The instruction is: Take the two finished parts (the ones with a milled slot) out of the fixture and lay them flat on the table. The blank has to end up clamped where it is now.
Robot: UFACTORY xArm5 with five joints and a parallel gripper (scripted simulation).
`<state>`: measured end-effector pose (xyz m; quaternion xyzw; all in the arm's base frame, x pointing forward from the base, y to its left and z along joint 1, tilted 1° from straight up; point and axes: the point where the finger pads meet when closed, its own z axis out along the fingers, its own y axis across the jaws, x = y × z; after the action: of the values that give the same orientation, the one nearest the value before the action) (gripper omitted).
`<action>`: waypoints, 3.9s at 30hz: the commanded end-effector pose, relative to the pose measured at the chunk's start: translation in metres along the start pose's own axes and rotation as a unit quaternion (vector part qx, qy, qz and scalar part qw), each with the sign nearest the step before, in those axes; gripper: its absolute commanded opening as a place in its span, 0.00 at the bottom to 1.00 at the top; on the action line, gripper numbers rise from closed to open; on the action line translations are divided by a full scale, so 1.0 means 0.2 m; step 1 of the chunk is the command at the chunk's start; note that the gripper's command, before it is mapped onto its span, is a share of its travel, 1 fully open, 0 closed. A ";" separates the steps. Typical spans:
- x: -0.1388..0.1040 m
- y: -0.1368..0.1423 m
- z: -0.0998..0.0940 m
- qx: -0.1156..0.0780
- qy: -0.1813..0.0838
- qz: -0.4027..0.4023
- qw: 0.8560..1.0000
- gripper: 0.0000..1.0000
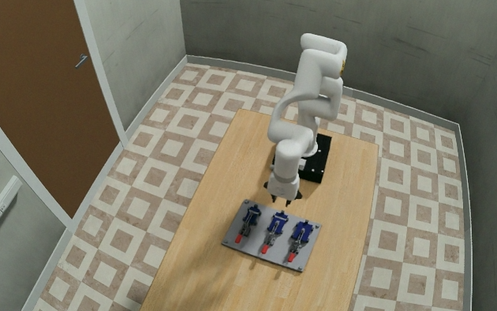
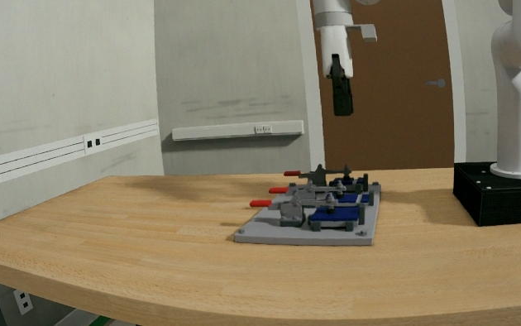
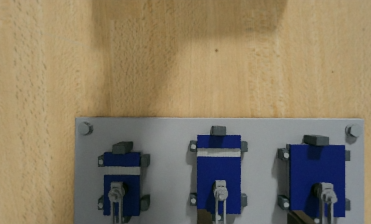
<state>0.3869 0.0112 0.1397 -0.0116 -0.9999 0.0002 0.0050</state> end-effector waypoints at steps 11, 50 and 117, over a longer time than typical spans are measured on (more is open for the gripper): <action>-0.01 0.00 0.18 0.000 -0.002 0.000 1.000 0.48; -0.60 0.00 0.29 0.000 -0.002 0.000 1.000 0.48; -0.71 0.01 0.68 0.000 -0.002 0.000 1.000 0.48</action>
<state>0.5250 0.0090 0.0010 -0.0116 -0.9999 0.0002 0.0058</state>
